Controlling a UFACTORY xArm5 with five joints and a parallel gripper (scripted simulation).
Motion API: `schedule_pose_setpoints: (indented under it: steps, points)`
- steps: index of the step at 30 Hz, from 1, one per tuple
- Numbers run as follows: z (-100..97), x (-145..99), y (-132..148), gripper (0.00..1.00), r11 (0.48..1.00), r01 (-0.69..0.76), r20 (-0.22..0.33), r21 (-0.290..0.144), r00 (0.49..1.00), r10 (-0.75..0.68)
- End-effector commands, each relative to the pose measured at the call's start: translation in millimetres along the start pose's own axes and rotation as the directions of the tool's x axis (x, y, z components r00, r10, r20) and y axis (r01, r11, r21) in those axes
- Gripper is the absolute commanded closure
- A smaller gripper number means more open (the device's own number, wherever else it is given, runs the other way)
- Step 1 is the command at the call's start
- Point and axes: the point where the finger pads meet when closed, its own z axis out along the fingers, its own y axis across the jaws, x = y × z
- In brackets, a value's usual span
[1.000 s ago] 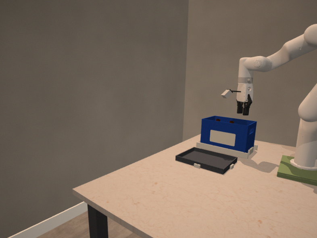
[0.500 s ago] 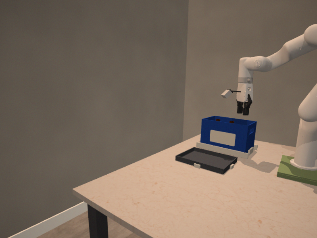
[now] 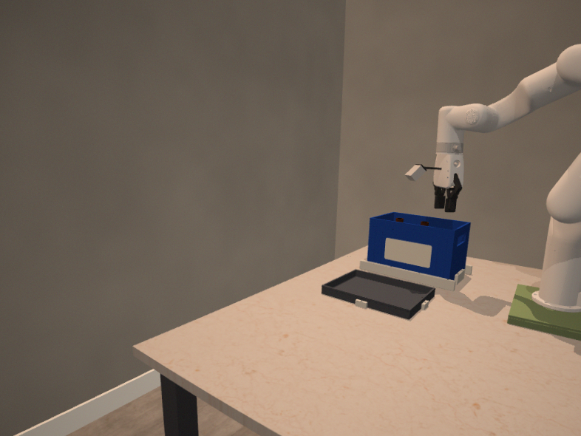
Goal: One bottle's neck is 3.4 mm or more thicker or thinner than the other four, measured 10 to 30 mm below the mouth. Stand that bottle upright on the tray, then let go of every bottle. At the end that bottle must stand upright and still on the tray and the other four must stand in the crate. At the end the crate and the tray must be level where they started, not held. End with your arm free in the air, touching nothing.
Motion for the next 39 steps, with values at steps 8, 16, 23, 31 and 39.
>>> schedule_pose_setpoints:
  steps: [8, 16, 23, 31, 39]
  points:
    - [9.1, 1, 1, 0.35, 1.0, 0.0, -0.002, -0.003, 1.0, 0.0]
    - [17.0, 1, 1, 0.35, 1.0, 0.0, -0.002, -0.003, 1.0, 0.0]
    - [26.3, 1, 1, 0.35, 1.0, 0.0, -0.002, -0.003, 1.0, 0.0]
    - [32.9, 2, 1, 0.35, 1.0, 0.0, -0.002, -0.003, 1.0, 0.0]
    - [38.3, 2, 1, 0.35, 1.0, 0.0, -0.002, -0.003, 1.0, 0.0]
